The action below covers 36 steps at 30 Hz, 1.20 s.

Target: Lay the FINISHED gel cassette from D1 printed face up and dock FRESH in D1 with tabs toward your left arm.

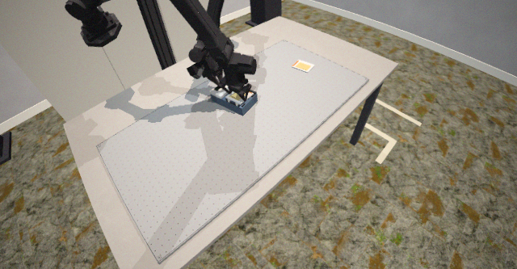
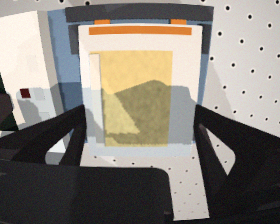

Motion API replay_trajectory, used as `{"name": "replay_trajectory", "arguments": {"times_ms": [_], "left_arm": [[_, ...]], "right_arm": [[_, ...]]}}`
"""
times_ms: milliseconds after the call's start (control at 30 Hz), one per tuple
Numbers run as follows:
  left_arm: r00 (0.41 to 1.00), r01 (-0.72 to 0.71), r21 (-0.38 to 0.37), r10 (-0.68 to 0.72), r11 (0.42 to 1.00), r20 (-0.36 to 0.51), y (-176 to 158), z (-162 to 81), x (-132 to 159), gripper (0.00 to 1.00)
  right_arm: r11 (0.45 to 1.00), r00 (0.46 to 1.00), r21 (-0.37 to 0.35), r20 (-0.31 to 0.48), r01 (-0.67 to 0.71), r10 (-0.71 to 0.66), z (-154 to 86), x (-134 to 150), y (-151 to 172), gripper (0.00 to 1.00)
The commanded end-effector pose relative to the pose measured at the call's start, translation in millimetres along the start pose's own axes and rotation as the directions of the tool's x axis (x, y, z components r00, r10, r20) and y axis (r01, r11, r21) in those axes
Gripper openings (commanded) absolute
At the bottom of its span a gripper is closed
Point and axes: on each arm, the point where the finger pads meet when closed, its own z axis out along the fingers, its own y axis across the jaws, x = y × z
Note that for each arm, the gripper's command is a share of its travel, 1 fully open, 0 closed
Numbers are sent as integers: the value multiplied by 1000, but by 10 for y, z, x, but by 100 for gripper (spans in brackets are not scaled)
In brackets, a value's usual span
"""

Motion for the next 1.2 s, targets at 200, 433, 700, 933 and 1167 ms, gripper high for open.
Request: {"name": "replay_trajectory", "arguments": {"times_ms": [200,433,700,933,1167], "left_arm": [[995,-62,73,67,995,-72,-493,329,477,0],[995,-62,73,67,995,-72,-493,329,477,0],[995,-62,73,67,995,-72,-493,329,477,0],[995,-62,73,67,995,-72,-493,329,477,0],[995,-62,73,67,995,-72,-493,329,477,0]], "right_arm": [[1000,1000,14,14,4,-4,25,-207,-82,0],[1000,1000,16,22,8,-8,35,-208,-81,0],[1000,1000,16,22,8,-8,45,-206,-81,0],[1000,999,20,37,14,-15,56,-200,-79,0],[1000,999,24,48,19,-20,61,-197,-79,0]]}}
